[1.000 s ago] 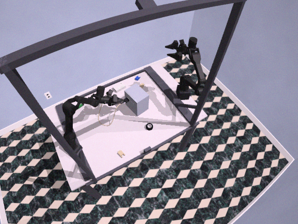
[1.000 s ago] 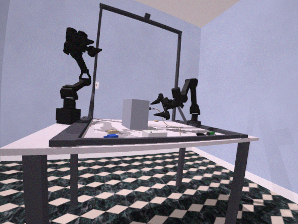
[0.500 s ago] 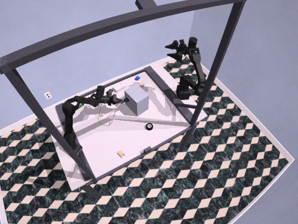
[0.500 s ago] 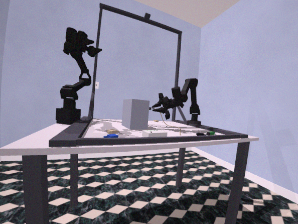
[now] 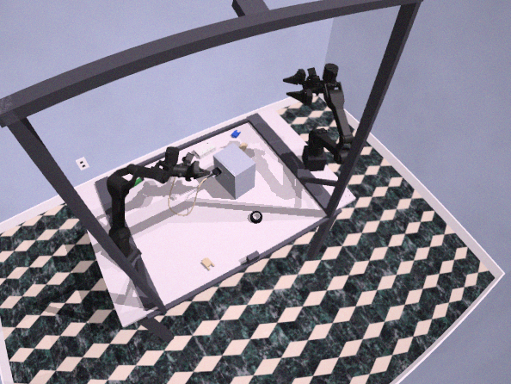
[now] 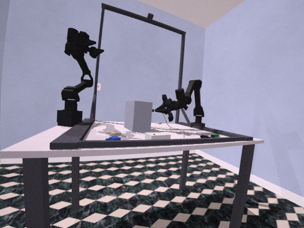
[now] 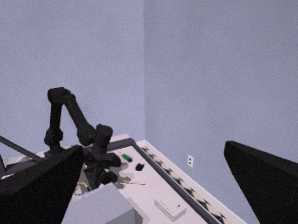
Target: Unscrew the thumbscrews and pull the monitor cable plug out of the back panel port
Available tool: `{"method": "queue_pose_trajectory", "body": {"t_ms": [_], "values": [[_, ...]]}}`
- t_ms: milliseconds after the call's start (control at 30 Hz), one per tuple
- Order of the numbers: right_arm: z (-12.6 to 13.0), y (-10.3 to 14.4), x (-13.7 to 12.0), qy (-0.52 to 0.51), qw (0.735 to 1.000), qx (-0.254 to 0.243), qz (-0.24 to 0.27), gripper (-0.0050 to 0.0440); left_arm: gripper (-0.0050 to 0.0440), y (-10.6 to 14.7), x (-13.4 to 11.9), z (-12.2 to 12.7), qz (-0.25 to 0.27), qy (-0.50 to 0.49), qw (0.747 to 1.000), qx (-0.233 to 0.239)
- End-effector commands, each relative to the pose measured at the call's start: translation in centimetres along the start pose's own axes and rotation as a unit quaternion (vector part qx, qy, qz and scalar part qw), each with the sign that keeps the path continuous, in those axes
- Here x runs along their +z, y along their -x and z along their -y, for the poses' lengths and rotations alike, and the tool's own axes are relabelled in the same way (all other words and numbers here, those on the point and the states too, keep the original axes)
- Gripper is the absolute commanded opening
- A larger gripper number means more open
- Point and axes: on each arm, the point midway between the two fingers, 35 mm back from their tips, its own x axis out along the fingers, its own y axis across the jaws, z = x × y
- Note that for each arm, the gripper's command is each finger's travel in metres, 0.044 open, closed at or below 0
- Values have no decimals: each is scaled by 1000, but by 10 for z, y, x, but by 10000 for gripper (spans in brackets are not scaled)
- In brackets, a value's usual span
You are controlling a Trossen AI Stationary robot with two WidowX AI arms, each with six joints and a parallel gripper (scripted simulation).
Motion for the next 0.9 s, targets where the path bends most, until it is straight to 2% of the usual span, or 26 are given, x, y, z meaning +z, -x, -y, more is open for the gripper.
{"method": "queue_pose_trajectory", "body": {"t_ms": [0, 867], "values": [[-1, 0, 3, 2, 1000, 1, 1, 440, 0, 2, 7, 8, 8, 0, 1000, -13], [-1, 0, 3, 2, 1000, 1, 1, 440, 0, 1, 6, 3, 7, 104, 991, -87]]}}
